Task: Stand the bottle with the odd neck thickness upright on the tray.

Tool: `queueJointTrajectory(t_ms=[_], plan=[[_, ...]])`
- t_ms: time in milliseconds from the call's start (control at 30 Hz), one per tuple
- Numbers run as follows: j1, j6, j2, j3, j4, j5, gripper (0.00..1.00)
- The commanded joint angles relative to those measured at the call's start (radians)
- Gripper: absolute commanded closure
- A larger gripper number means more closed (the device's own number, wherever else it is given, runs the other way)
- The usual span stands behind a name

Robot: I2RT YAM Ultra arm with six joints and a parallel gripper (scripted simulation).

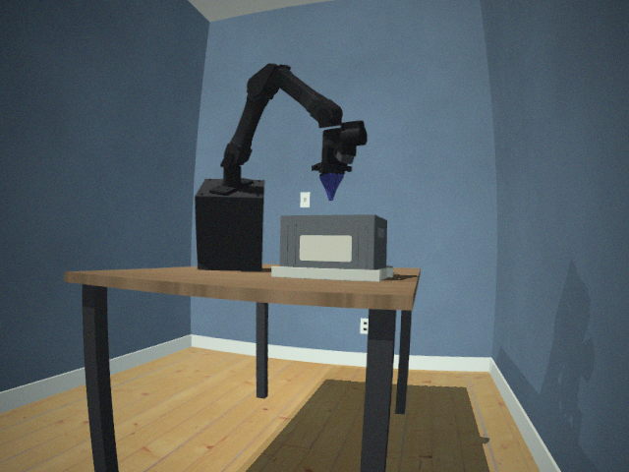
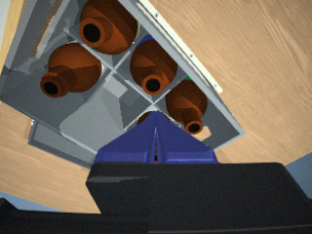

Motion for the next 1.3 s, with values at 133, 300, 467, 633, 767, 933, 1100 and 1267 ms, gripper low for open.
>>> queueJointTrajectory(t_ms=[133, 300, 467, 633, 767, 933, 1100, 1267], plan=[[0.021, 0.004, -0.032, 0.029, -0.010, 0.009, 1.00], [0.021, 0.004, -0.032, 0.029, -0.010, 0.009, 1.00], [0.021, 0.004, -0.032, 0.029, -0.010, 0.009, 1.00], [0.021, 0.004, -0.032, 0.029, -0.010, 0.009, 1.00], [0.021, 0.004, -0.032, 0.029, -0.010, 0.009, 1.00], [0.021, 0.004, -0.032, 0.029, -0.010, 0.009, 1.00], [0.105, 0.092, 0.020, -0.041, 0.024, 0.028, 1.00], [0.222, 0.213, 0.046, -0.036, 0.044, 0.046, 1.00]])
